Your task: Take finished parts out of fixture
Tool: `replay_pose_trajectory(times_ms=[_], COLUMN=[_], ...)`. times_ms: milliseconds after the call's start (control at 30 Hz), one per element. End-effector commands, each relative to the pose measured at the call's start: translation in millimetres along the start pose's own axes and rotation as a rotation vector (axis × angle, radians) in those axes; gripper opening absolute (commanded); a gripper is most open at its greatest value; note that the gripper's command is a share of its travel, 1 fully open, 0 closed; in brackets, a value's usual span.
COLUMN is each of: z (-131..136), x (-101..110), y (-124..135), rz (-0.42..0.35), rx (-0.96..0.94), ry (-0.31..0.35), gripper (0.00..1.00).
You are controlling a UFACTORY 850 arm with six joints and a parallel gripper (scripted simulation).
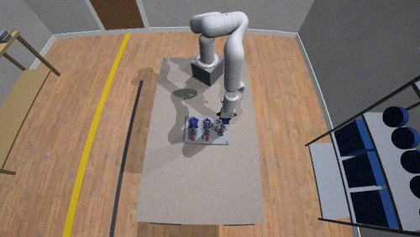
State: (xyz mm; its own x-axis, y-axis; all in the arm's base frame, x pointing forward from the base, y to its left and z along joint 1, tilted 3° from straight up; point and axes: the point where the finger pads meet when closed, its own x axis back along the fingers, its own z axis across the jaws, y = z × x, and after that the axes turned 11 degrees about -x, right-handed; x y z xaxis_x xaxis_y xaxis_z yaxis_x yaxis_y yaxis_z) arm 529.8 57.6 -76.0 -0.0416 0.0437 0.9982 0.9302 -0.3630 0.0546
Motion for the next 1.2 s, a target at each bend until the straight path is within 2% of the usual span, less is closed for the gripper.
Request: replay_pose_trajectory(times_ms=[0,1167], z=[7.2,76.1], x=[0.7,0.8], y=[-0.3,-13.7], rz=[0.001,0.001], rx=[0.0,0.0], ry=[0.001,0.002], gripper=[0.0,0.0])
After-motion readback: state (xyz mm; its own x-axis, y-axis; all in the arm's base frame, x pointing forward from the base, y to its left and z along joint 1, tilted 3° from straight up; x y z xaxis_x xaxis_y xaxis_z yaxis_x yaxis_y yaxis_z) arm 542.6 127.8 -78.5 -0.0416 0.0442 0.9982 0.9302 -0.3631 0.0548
